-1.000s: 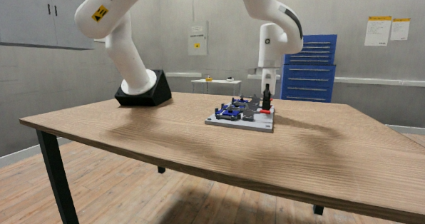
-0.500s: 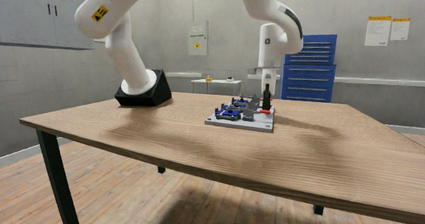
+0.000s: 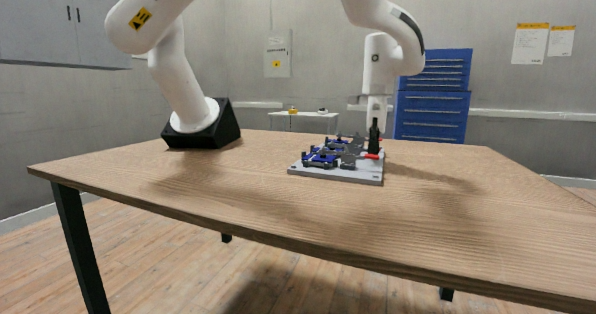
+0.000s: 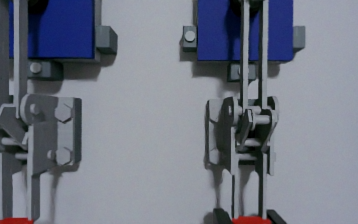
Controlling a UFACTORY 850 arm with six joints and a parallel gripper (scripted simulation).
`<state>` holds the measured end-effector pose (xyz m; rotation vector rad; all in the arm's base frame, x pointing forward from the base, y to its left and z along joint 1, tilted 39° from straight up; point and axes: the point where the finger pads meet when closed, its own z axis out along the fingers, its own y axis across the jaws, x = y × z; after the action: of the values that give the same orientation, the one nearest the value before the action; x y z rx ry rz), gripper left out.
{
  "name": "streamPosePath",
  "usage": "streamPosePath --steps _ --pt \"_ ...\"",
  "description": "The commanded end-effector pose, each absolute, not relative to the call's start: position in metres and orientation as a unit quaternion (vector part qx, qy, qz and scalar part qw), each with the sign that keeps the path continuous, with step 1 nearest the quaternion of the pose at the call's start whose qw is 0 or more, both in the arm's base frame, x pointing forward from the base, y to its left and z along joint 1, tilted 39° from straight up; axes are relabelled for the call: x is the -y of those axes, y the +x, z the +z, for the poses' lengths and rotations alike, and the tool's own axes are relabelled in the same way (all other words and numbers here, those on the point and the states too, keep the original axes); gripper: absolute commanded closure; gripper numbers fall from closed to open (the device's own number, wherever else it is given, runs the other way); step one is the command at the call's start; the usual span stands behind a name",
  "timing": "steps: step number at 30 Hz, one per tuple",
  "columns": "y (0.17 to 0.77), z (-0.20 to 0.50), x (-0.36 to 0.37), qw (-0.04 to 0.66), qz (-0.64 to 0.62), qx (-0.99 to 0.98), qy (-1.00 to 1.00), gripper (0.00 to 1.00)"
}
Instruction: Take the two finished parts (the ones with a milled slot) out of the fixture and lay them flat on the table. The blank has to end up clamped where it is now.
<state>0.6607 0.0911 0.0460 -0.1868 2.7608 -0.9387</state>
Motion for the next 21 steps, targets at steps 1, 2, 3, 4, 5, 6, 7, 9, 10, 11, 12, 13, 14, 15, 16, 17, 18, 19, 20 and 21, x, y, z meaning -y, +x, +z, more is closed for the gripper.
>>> streamPosePath --steps 1,2,3,4,5,6,7,9,10,11,12,13,14,15,16,17,18,19,20,21 --pt "0.6614 0.0472 -0.0921 0.111 -0.319 -0.939 -0.064 1.00" --pt "0.6614 0.0472 -0.0921 0.111 -0.319 -0.939 -0.064 1.00" --pt "0.6614 0.0472 -0.0921 0.111 -0.319 -0.939 -0.064 1.00" --pt "0.6614 0.0472 -0.0921 0.111 -0.319 -0.939 -0.064 1.00" --pt "0.6614 0.0472 -0.0921 0.111 -0.319 -0.939 -0.064 1.00" --pt "0.6614 0.0472 -0.0921 0.111 -0.319 -0.939 -0.064 1.00" --pt "0.6614 0.0472 -0.0921 0.111 -0.319 -0.939 -0.064 1.00" --pt "0.6613 0.0473 -0.0922 0.111 -0.319 -0.939 -0.064 1.00" --pt "0.6613 0.0473 -0.0922 0.111 -0.319 -0.939 -0.064 1.00" --pt "0.6612 0.0474 -0.0923 0.111 -0.319 -0.939 -0.064 1.00" --pt "0.6612 0.0474 -0.0923 0.111 -0.319 -0.939 -0.064 1.00" --pt "0.6611 0.0475 -0.0924 0.111 -0.319 -0.939 -0.064 1.00" --pt "0.6610 0.0476 -0.0924 0.111 -0.319 -0.939 -0.064 1.00" --pt "0.6609 0.0477 -0.0925 0.111 -0.319 -0.939 -0.064 1.00" --pt "0.6608 0.0479 -0.0926 0.111 -0.319 -0.939 -0.064 1.00" --pt "0.6608 0.0479 -0.0926 0.111 -0.319 -0.939 -0.064 1.00" --pt "0.6608 0.0479 -0.0926 0.111 -0.319 -0.939 -0.064 1.00" --pt "0.6607 0.0480 -0.0927 0.111 -0.319 -0.939 -0.064 1.00" --pt "0.6605 0.0482 -0.0928 0.111 -0.319 -0.939 -0.064 1.00" --pt "0.6604 0.0484 -0.0930 0.111 -0.319 -0.939 -0.064 1.00"
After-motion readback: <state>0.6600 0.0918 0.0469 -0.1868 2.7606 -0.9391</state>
